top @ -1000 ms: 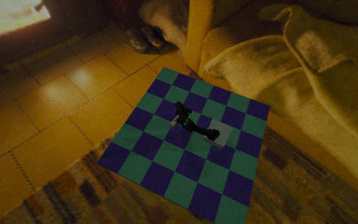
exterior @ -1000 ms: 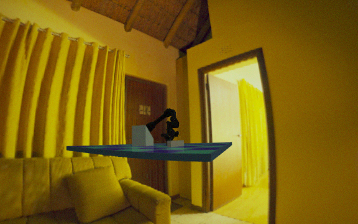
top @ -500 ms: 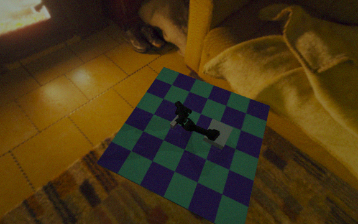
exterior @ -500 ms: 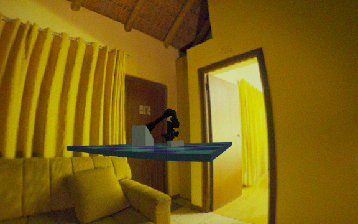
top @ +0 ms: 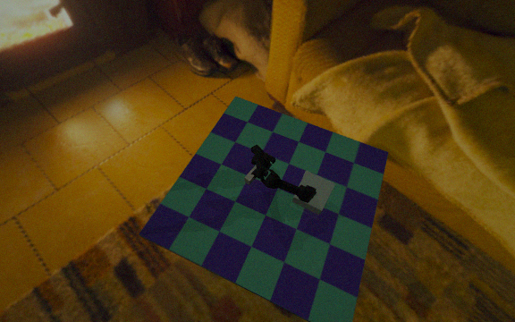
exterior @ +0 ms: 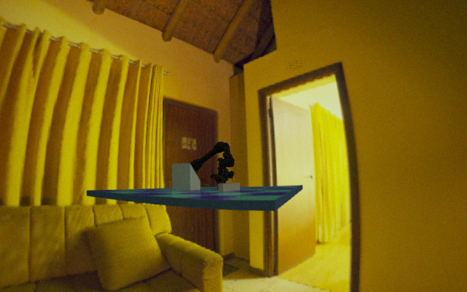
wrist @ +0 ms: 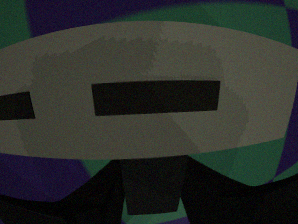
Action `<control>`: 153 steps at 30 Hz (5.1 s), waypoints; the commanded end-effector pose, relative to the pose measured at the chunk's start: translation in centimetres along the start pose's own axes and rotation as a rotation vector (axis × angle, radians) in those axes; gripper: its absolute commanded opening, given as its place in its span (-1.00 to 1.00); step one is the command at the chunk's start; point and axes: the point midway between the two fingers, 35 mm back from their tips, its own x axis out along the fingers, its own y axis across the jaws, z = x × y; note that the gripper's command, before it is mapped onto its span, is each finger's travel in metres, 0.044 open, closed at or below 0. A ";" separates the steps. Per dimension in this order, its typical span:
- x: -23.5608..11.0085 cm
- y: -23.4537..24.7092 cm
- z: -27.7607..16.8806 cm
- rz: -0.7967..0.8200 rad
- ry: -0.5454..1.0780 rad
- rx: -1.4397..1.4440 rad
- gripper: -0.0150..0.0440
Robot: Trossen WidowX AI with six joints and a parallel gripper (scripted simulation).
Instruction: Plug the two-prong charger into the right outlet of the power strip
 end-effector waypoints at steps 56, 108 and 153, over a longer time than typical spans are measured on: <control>-0.1 0.0 0.6 -0.005 -0.022 -0.017 -0.49; 0.0 0.0 -0.3 -0.003 -0.016 -0.013 1.00; 0.2 -0.1 -3.1 -0.005 -0.020 -0.016 1.00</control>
